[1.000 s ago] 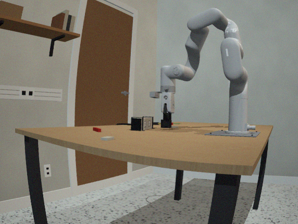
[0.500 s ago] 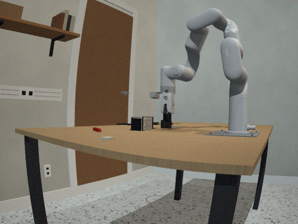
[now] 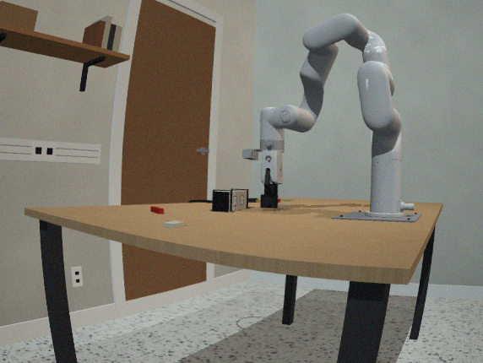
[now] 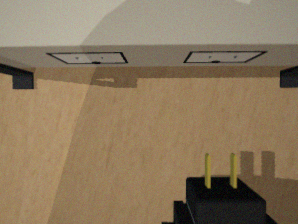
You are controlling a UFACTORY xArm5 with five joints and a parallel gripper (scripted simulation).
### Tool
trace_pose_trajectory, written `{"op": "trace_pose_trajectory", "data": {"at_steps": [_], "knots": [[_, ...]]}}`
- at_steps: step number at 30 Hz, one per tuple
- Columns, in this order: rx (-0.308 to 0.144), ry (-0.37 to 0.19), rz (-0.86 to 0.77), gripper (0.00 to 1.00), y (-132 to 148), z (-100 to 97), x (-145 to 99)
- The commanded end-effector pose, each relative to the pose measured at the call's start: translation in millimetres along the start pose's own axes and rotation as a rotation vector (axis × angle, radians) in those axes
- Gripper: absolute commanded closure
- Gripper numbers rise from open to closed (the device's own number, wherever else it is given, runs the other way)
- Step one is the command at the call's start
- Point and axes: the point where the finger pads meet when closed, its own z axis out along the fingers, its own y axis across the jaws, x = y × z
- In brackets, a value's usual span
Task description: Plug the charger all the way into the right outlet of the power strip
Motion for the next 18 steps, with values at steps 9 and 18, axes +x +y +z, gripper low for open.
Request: {"op": "trace_pose_trajectory", "data": {"at_steps": [9, 18], "knots": [[-0.003, 0.009, 0.000, 1.00, 0.4, -1.1, 8.0], [-0.003, 0.010, 0.000, 1.00, 0.4, -1.0, 15.2]]}}
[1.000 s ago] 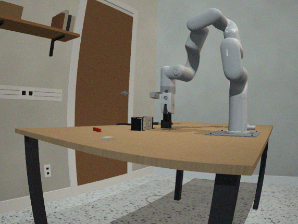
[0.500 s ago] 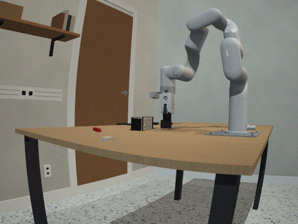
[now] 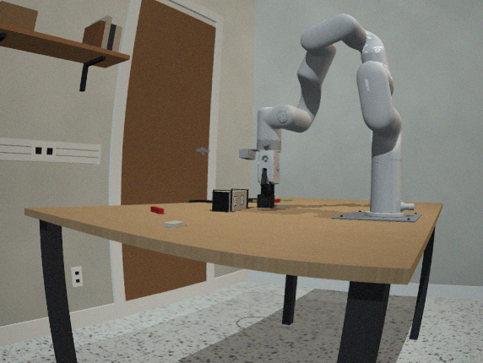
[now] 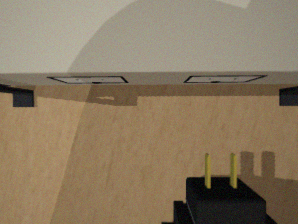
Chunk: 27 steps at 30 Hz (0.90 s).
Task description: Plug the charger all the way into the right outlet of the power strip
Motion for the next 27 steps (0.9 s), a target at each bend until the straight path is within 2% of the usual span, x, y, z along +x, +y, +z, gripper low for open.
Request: {"op": "trace_pose_trajectory", "data": {"at_steps": [1, 27], "knots": [[-0.001, 0.004, 0.000, 1.00, 0.4, -0.9, 5.7], [-0.001, 0.004, 0.000, 1.00, 0.6, -0.5, 30.9]]}}
